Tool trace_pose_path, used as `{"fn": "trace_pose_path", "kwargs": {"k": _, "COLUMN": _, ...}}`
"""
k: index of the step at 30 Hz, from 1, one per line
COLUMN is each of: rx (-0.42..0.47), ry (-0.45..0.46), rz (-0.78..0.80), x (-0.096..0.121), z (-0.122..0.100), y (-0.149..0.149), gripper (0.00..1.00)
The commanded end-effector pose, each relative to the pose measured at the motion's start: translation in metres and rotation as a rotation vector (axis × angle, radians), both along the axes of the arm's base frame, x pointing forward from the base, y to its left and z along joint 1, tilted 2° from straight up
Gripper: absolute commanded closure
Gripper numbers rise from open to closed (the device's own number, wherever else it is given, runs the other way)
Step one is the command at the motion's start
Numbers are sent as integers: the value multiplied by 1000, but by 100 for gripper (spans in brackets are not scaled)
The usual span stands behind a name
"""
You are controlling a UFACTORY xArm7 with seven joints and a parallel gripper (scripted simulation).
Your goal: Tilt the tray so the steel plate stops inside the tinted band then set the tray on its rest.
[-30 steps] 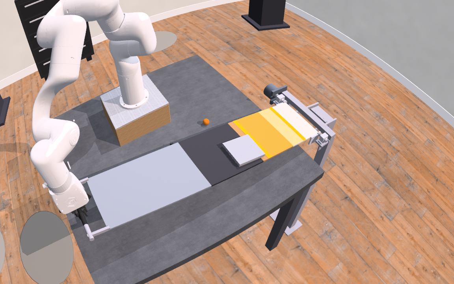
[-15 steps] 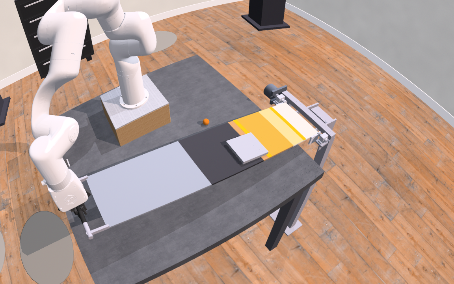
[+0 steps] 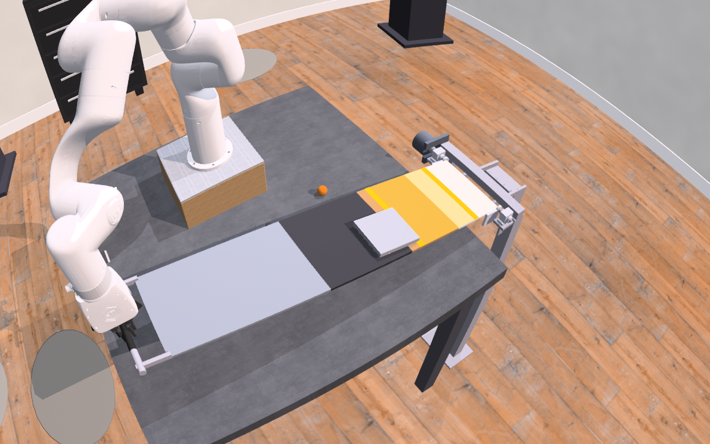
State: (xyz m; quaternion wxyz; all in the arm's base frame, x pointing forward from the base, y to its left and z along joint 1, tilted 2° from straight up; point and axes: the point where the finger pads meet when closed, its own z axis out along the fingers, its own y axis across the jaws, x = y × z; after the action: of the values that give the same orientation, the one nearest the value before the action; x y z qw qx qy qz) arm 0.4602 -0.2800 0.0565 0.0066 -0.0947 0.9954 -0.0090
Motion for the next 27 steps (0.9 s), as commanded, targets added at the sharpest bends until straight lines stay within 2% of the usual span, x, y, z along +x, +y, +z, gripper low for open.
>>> {"fn": "trace_pose_path", "kwargs": {"k": 1, "rx": -3, "ry": -5, "rz": 0, "x": 2, "z": 6, "y": 0, "gripper": 100}}
{"fn": "trace_pose_path", "kwargs": {"k": 3, "rx": -3, "ry": -5, "rz": 0, "x": 1, "z": 12, "y": 1, "gripper": 100}}
{"fn": "trace_pose_path", "kwargs": {"k": 19, "rx": -3, "ry": -5, "rz": 0, "x": 1, "z": 15, "y": 1, "gripper": 100}}
{"fn": "trace_pose_path", "kwargs": {"k": 21, "rx": -3, "ry": -5, "rz": 0, "x": 0, "z": 36, "y": 5, "gripper": 100}}
{"fn": "trace_pose_path", "kwargs": {"k": 24, "rx": -3, "ry": -5, "rz": 0, "x": -3, "z": 86, "y": 16, "gripper": 100}}
{"fn": "trace_pose_path", "kwargs": {"k": 25, "rx": -3, "ry": -5, "rz": 0, "x": -3, "z": 91, "y": 17, "gripper": 100}}
{"fn": "trace_pose_path", "kwargs": {"k": 27, "rx": -3, "ry": -5, "rz": 0, "x": -2, "z": 73, "y": 12, "gripper": 100}}
